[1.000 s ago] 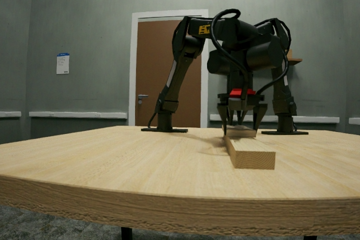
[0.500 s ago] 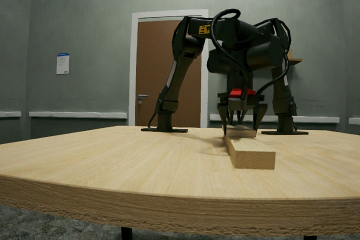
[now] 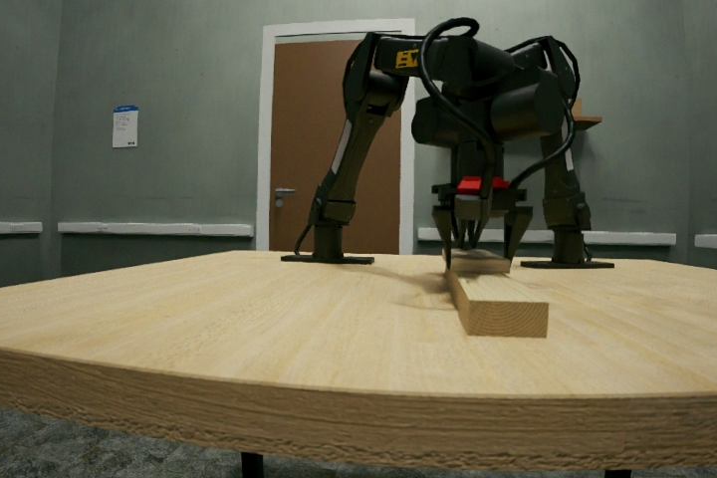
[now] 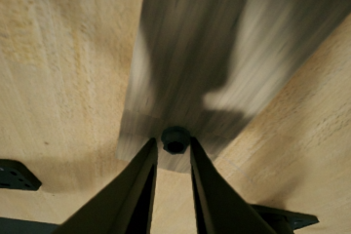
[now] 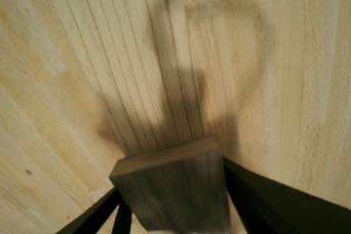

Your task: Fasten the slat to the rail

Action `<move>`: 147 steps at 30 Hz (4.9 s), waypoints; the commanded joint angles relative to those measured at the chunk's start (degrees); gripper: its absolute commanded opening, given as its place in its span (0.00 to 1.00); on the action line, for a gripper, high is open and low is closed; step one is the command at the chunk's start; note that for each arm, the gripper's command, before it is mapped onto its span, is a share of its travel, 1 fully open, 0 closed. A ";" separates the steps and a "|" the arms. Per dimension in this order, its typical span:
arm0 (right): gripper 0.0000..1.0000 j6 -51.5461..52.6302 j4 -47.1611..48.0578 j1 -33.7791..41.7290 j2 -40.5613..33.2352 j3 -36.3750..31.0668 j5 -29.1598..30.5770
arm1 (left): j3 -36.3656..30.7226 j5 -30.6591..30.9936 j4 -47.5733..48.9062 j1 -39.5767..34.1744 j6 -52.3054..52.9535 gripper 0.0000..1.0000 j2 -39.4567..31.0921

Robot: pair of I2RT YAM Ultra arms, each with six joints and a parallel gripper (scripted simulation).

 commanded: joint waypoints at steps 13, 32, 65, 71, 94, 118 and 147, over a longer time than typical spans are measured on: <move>0.72 -0.07 0.00 0.00 -0.58 0.26 0.13 | 0.24 -0.37 -0.77 0.01 0.01 0.12 -0.35; 0.72 -0.07 0.00 0.00 -0.58 0.26 0.13 | 0.24 -0.36 -0.76 0.01 0.01 0.12 -0.35; 0.72 -0.07 0.00 0.00 -0.58 0.26 0.13 | -0.79 -1.37 -0.33 -0.70 61.36 0.12 -1.14; 0.72 -0.07 0.00 0.00 -0.58 0.26 0.13 | -0.90 -1.14 -0.22 -0.76 70.34 0.12 -1.22; 0.72 -0.07 0.00 0.00 -0.58 0.26 0.13 | -1.27 -1.46 0.90 -0.93 117.91 0.12 -1.48; 0.72 -0.07 0.00 0.00 -0.58 0.26 0.13 | -1.70 -1.74 1.23 -1.06 167.49 0.12 -1.77; 0.72 -0.07 0.00 0.00 -0.58 0.26 0.13 | -2.07 -1.27 1.06 -0.79 181.13 0.12 -2.05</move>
